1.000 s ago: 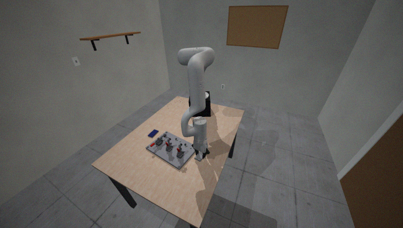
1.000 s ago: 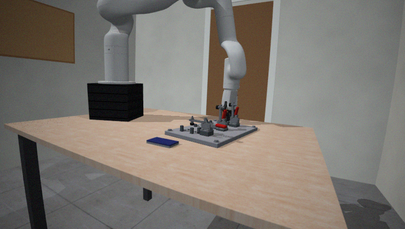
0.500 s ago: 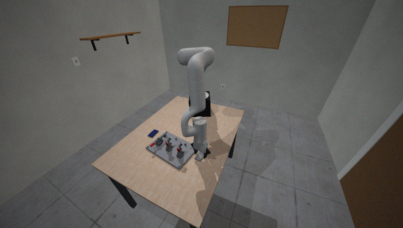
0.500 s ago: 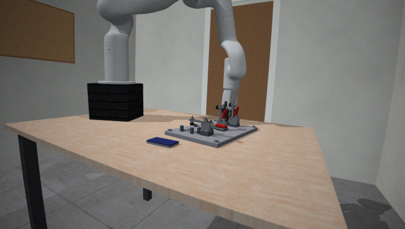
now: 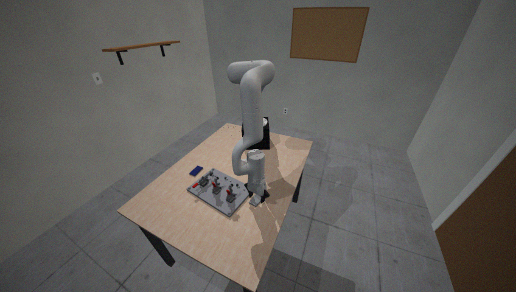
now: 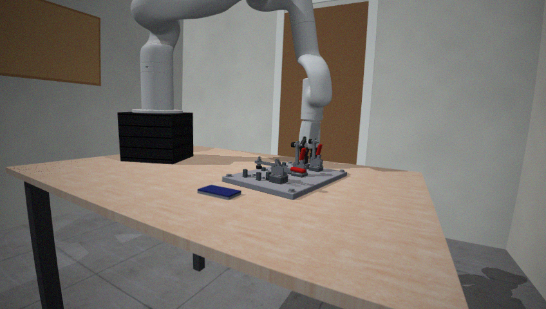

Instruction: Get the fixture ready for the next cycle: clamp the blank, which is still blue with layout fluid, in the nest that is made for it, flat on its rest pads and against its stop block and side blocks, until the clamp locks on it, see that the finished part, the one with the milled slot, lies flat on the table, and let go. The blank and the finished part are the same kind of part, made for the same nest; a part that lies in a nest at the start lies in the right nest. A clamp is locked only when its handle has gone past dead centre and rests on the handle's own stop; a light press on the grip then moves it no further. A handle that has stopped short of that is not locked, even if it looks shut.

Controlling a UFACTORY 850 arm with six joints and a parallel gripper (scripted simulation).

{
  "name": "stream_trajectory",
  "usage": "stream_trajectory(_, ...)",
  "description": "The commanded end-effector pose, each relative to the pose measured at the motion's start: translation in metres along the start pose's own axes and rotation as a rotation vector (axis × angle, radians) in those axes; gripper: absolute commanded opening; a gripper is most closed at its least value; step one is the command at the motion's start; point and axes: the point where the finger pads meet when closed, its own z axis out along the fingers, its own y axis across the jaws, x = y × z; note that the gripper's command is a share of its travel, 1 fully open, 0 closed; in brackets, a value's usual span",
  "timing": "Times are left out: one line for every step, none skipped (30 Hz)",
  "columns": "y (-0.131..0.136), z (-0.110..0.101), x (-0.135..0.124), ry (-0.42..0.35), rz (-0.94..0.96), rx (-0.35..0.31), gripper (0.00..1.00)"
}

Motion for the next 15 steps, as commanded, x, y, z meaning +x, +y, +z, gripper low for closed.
stream_trajectory(-0.001, -0.001, 0.001, 0.002, 0.000, 0.001, 0.81)
stream_trajectory(-0.001, -0.001, 0.001, 0.002, 0.000, 0.001, 0.81)
stream_trajectory(-0.001, -0.001, 0.001, 0.002, 0.000, 0.001, 0.81)
stream_trajectory(-0.001, -0.001, 0.001, 0.002, 0.000, 0.001, 0.81)
stream_trajectory(-0.001, -0.001, 0.001, 0.002, 0.000, 0.001, 0.81)
stream_trajectory(-0.001, -0.001, 0.001, 0.002, 0.000, 0.001, 0.81)
stream_trajectory(-0.001, -0.001, 0.001, 0.002, 0.000, 0.001, 0.81)
stream_trajectory(-0.001, -0.001, 0.001, 0.002, 0.000, 0.001, 0.81)
stream_trajectory(-0.001, -0.002, 0.001, 0.002, 0.000, 0.001, 0.81)
stream_trajectory(-0.001, -0.003, 0.001, 0.002, 0.000, 0.001, 0.81)
stream_trajectory(-0.001, -0.005, 0.001, 0.002, 0.000, 0.001, 0.81)
stream_trajectory(-0.001, -0.008, 0.001, 0.002, 0.000, 0.001, 0.81)
stream_trajectory(-0.001, -0.012, 0.001, 0.002, 0.000, 0.001, 0.81)
stream_trajectory(-0.001, -0.012, 0.001, 0.002, 0.000, 0.001, 0.81)
stream_trajectory(-0.001, -0.012, 0.001, 0.002, 0.000, 0.001, 0.81)
